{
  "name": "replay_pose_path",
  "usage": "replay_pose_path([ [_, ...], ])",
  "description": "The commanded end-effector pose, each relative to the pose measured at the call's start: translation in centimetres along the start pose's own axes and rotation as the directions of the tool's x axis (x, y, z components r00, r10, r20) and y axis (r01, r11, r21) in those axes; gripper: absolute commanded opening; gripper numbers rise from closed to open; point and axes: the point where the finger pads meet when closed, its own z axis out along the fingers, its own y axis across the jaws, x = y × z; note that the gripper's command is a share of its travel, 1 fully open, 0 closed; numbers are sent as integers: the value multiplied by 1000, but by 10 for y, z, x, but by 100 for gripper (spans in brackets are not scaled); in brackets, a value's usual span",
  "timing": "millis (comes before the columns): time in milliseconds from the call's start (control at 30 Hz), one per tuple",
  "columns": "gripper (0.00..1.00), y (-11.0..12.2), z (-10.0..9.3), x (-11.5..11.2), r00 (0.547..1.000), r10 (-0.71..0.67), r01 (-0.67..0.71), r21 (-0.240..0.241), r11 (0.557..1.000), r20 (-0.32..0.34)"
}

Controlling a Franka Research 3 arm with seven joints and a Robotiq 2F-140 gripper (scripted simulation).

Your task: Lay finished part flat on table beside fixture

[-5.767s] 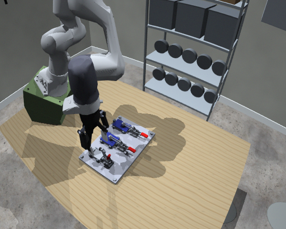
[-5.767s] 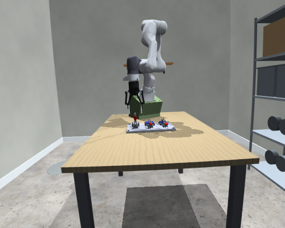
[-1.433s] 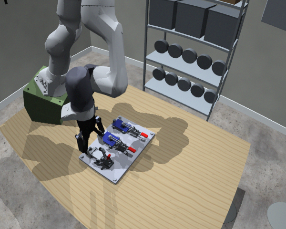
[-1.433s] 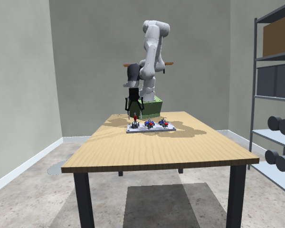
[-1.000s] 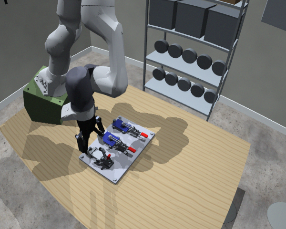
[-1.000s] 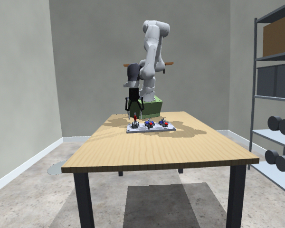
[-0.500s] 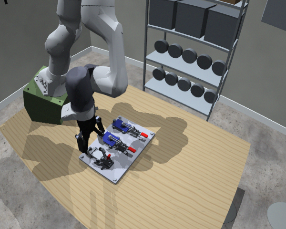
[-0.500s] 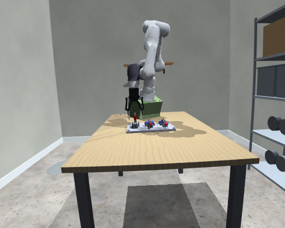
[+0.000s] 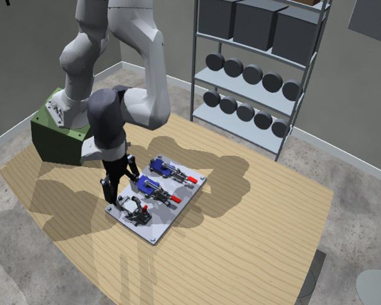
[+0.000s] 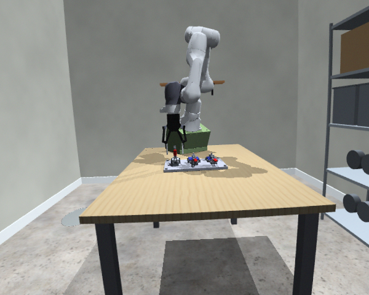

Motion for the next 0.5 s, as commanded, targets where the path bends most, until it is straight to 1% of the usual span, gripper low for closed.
replay_pose_path([
  [0, 58, 2, 1, -1, 1000, -5, 5, -3, 1000, 1],
  [467, 58, 2, 10, -2, 1000, -5, 5, -3, 1000, 1],
])
